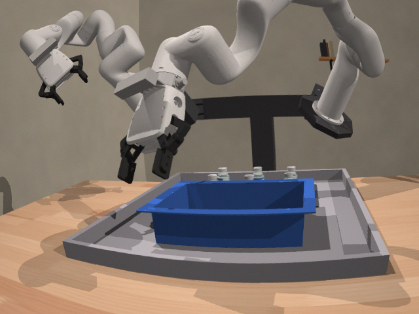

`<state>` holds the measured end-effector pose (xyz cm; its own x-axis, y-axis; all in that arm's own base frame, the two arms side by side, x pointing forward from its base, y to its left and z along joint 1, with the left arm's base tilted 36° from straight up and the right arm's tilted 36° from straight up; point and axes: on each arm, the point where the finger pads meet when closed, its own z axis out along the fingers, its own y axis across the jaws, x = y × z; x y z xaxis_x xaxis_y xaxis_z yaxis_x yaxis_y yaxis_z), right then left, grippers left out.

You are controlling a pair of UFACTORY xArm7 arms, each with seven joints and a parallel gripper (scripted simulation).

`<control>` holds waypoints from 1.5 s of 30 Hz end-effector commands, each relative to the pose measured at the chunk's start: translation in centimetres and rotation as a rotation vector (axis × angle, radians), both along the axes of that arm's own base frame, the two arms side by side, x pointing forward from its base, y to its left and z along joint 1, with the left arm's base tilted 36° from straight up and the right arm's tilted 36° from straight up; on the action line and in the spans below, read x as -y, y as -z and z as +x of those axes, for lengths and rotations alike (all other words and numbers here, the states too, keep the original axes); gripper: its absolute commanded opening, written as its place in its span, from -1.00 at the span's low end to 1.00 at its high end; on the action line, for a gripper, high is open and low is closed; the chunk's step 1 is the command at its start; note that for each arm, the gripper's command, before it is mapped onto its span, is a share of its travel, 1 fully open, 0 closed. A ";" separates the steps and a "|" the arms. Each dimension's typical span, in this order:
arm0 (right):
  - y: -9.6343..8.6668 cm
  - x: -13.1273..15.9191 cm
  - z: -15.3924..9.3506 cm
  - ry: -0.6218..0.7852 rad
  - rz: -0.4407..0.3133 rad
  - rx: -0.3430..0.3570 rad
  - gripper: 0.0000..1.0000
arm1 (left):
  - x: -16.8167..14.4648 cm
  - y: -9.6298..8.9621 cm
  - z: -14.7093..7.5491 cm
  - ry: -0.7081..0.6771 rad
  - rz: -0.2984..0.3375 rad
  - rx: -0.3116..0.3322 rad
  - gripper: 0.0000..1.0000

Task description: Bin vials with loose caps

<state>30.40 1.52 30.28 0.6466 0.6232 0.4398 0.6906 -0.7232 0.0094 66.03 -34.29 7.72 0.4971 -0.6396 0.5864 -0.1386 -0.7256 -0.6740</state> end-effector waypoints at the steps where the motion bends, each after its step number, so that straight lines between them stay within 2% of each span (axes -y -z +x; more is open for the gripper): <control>1: -0.2 0.0 0.0 -0.001 -0.001 0.004 1.00 | 0.6 -0.8 -0.3 0.004 -0.005 0.003 1.00; 11: -0.2 0.0 0.0 -0.001 -0.001 0.004 1.00 | 1.3 -2.0 -0.9 0.004 -0.005 0.003 1.00; 14: -0.2 0.0 0.0 -0.001 -0.001 0.004 1.00 | 1.1 -1.6 -0.7 0.004 -0.005 0.003 1.00; 30: -0.2 0.0 0.0 -0.001 -0.001 0.004 1.00 | 1.3 -2.0 -0.9 0.004 -0.005 0.003 1.00; 31: 0.6 -0.4 0.1 -0.039 0.016 0.028 1.00 | 0.6 -2.1 -1.4 0.033 0.025 -0.016 0.00; 40: 7.0 -4.3 0.8 -0.390 0.175 0.244 1.00 | -5.0 -3.8 -6.0 0.288 0.294 -0.186 0.00; 45: 10.5 -6.5 1.1 -0.547 0.243 0.338 1.00 | -8.1 -4.7 -8.6 0.430 0.443 -0.281 0.00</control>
<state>30.29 6.01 23.19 0.2817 0.7183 0.6361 0.8964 -0.4335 0.0925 60.03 -28.83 10.90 0.3607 -0.8993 0.2473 -0.4397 -0.3978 -0.8053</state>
